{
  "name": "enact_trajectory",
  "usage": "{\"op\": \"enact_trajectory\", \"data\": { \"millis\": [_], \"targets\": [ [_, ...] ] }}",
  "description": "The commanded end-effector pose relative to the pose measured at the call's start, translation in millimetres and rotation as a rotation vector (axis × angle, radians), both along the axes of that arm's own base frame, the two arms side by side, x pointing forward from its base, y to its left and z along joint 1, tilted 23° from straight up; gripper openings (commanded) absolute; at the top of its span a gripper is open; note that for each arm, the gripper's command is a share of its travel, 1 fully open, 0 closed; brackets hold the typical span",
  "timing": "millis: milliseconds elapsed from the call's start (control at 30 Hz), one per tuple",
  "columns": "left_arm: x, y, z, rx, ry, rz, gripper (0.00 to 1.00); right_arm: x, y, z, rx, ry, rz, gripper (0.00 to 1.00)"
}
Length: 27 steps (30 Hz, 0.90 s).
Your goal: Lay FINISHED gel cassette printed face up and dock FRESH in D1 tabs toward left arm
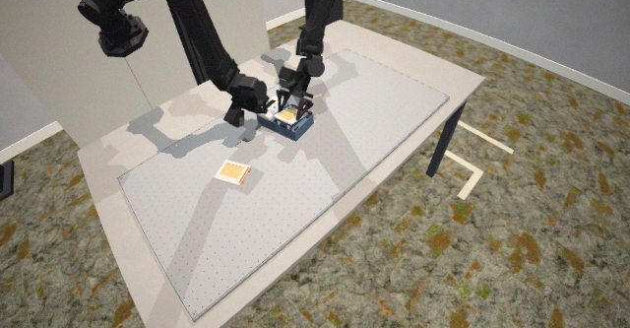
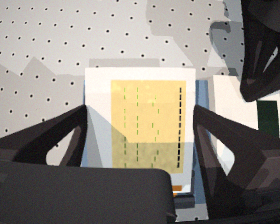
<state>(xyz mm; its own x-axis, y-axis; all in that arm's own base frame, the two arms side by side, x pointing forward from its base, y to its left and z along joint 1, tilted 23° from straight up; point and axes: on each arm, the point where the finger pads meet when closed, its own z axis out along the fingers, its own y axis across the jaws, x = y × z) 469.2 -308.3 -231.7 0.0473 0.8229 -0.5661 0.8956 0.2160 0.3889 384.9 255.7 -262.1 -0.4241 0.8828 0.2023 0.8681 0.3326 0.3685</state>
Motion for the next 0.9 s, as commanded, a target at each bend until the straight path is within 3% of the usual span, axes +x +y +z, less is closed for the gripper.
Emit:
{"op": "enact_trajectory", "data": {
  "millis": [0,867],
  "targets": [
    [5.4,3.7,-0.2,-0.003,-0.007,0.017,0.0,-6.4,-47.0,-51.4,-0.088,0.048,-0.064,0.0],
    [7.7,-0.6,-0.1,-0.006,-0.004,0.021,0.0,-6.4,-47.0,-51.4,-0.088,0.048,-0.064,0.0]
  ]
}}
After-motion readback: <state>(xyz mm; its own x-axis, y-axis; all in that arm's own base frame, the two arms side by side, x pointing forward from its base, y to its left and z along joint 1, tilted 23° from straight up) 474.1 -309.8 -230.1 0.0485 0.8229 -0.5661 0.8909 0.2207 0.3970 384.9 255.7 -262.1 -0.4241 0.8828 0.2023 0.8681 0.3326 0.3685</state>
